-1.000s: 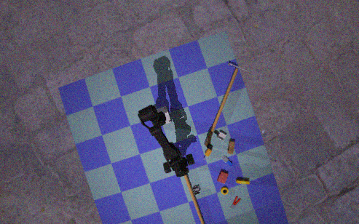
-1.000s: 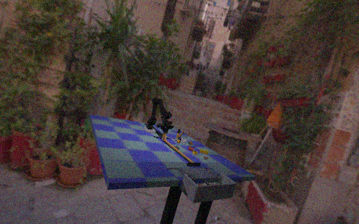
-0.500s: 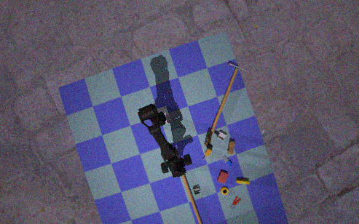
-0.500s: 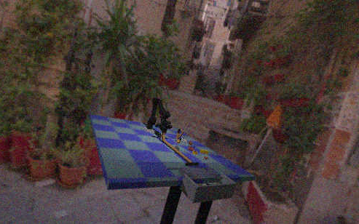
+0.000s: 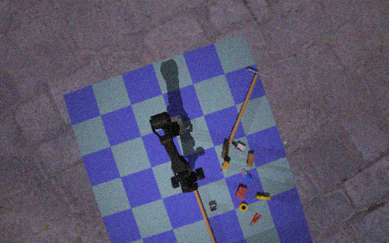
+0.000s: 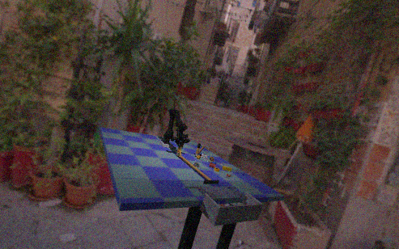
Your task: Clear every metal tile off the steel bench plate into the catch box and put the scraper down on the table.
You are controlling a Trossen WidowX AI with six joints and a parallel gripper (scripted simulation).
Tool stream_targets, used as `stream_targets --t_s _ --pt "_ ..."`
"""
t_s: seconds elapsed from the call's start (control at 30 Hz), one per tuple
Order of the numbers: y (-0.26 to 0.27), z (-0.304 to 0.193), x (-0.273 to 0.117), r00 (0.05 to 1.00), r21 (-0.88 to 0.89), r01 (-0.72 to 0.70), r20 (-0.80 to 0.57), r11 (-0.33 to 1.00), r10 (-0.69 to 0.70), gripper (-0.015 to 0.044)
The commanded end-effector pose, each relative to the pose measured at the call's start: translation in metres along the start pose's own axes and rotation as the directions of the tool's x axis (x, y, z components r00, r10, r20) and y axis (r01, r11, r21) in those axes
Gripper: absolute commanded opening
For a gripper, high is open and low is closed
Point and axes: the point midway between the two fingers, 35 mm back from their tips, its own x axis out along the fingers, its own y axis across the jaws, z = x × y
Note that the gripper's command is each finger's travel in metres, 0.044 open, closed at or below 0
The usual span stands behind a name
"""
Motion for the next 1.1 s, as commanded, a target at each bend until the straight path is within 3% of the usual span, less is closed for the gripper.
stream_targets --t_s 0.0,1.07 --pt "-0.005 0.002 -0.003 1.0 0.005 0.003 0.011 1.0 -0.003 0.0" --pt "-0.014 0.033 0.019 1.0 0.011 0.01 0.012 1.0 -0.01 0.0"
